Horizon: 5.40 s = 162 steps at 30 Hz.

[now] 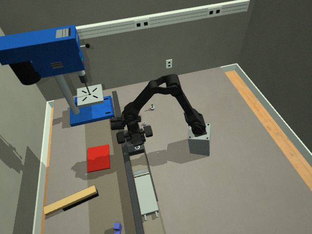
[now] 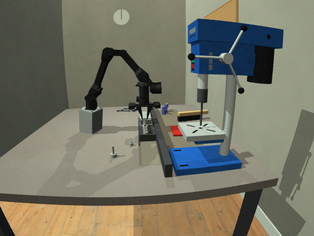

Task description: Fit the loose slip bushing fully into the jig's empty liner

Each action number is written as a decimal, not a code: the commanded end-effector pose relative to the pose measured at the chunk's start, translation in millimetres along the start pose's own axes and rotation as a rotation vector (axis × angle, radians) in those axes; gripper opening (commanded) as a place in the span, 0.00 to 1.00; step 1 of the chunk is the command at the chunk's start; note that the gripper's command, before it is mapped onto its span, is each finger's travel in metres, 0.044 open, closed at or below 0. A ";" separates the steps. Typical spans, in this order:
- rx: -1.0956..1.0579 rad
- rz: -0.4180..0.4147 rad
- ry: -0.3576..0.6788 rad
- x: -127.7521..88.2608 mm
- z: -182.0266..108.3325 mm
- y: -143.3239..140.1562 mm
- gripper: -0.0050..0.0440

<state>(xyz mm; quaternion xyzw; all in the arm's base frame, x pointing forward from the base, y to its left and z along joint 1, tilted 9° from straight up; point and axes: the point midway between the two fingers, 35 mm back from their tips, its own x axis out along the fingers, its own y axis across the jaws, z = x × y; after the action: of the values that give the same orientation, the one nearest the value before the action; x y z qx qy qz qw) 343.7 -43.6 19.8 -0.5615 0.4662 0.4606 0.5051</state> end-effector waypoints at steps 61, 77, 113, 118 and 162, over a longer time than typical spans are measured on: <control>-0.001 -0.016 0.005 -5.0 -0.1 -2.5 0.00; 0.000 -0.021 0.005 -6.1 -0.8 -3.9 0.00; 0.000 -0.039 0.009 -12.5 -1.2 -8.7 0.00; 0.000 -0.030 0.008 -9.5 -1.2 -8.3 0.00; -0.002 -0.004 0.003 5.0 -0.5 0.0 0.00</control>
<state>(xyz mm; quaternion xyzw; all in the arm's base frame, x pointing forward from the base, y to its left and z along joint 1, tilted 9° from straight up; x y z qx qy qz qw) 344.7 -43.8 16.1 -0.5625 0.4654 0.4595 0.5058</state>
